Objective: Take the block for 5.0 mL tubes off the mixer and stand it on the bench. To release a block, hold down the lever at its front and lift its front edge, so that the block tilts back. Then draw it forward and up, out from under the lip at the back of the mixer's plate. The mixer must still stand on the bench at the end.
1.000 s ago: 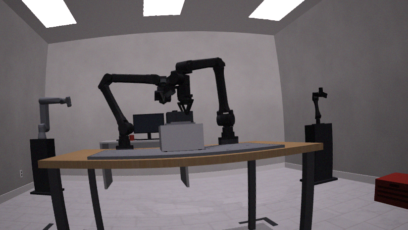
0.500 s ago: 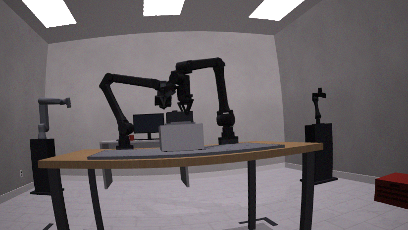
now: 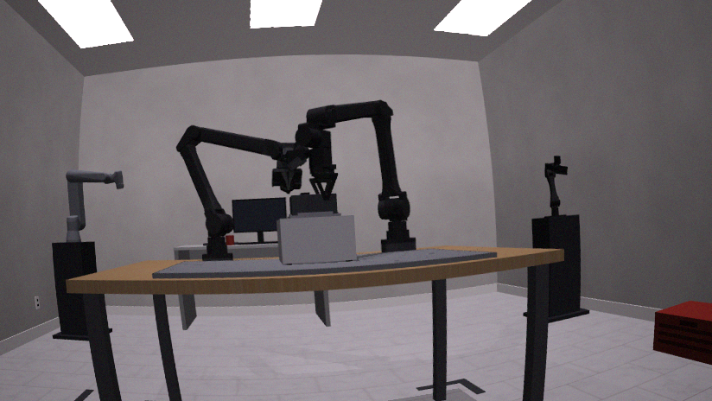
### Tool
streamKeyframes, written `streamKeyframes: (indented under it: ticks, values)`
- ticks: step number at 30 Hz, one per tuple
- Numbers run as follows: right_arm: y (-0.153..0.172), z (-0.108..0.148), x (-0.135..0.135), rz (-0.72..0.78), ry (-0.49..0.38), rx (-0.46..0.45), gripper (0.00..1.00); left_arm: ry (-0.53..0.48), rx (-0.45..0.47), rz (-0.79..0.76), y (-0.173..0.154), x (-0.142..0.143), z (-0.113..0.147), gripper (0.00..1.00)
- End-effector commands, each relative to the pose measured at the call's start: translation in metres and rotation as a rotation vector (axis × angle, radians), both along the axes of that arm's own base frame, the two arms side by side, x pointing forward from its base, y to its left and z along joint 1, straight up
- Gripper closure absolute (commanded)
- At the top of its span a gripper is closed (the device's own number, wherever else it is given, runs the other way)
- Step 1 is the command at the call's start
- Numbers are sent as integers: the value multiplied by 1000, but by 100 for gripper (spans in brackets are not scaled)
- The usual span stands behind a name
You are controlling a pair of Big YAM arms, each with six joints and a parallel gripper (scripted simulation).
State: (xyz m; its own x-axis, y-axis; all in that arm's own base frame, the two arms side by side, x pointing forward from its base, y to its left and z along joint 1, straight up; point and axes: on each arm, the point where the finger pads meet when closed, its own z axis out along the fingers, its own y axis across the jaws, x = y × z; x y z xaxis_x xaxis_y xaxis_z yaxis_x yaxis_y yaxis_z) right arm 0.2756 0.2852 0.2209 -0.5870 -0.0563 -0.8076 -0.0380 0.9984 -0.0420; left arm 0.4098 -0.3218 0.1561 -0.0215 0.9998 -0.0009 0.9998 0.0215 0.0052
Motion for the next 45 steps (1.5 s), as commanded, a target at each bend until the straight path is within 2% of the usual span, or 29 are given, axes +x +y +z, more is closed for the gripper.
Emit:
streamKeyframes:
  ticks: [1, 12, 19, 30, 37, 45]
  values:
    - [20, 39, 16, 2, -43, 78, 100, -30, -25, 2, -9, 18, 9, 100]
    - [33, 34, 34, 5, -41, 71, 100, -30, -25, 2, -9, 18, 9, 100]
    - [35, 41, 42, -2, -53, 89, 100, -30, -25, 2, -9, 18, 9, 100]
    - [43, 21, 55, 8, -34, 55, 100, -30, -25, 2, -9, 18, 9, 100]
    - [46, 33, 64, 0, -52, 92, 100, -30, -25, 2, -9, 18, 9, 100]
    - [54, 24, 81, -3, -46, 74, 100, -30, -25, 2, -9, 18, 9, 100]
